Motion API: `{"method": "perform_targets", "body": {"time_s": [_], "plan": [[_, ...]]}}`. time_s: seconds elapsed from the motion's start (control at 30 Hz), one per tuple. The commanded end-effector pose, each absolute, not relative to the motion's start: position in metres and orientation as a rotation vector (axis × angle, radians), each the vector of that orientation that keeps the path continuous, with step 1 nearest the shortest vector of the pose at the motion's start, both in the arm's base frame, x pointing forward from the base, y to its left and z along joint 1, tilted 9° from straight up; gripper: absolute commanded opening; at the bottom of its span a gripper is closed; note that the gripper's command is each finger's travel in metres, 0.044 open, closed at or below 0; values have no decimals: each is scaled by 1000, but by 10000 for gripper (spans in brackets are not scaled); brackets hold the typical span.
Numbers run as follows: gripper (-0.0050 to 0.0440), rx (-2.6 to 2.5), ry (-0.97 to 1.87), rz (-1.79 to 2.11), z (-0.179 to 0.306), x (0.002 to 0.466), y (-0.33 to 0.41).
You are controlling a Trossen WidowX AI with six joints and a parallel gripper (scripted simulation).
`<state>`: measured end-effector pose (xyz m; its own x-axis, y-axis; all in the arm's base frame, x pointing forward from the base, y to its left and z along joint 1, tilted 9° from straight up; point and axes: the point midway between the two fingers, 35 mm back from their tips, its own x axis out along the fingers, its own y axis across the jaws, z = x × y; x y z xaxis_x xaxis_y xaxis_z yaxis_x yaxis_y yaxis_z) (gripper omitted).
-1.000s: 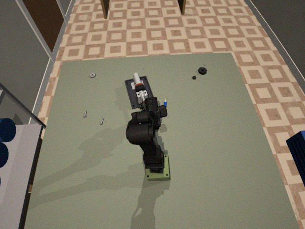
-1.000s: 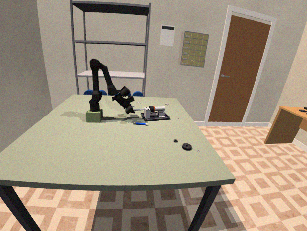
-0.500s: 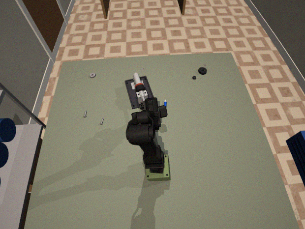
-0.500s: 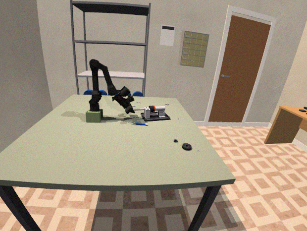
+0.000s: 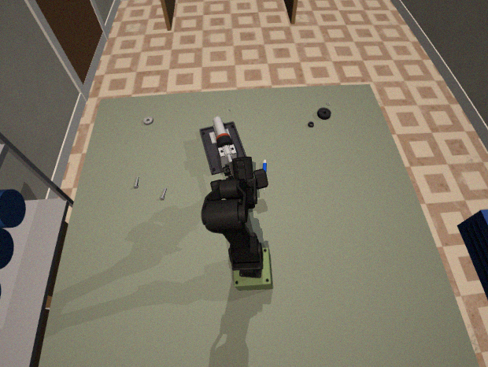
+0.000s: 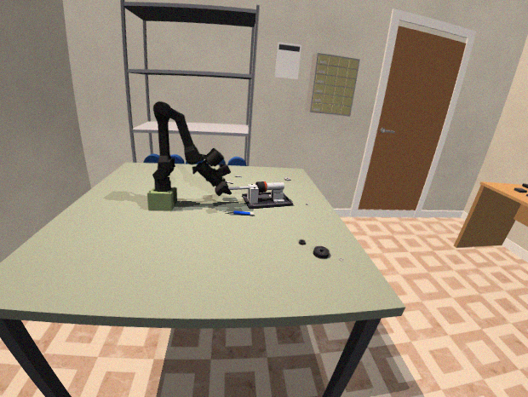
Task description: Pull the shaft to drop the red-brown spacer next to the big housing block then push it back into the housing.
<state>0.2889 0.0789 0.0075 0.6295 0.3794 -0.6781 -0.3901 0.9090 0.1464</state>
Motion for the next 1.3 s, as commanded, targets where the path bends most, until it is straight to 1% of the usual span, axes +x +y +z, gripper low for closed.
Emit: {"method": "perform_targets", "body": {"time_s": [0.0,1.27], "plan": [[-50,-20,744,441,15,292,78],[-50,-20,745,441,15,288,76]]}}
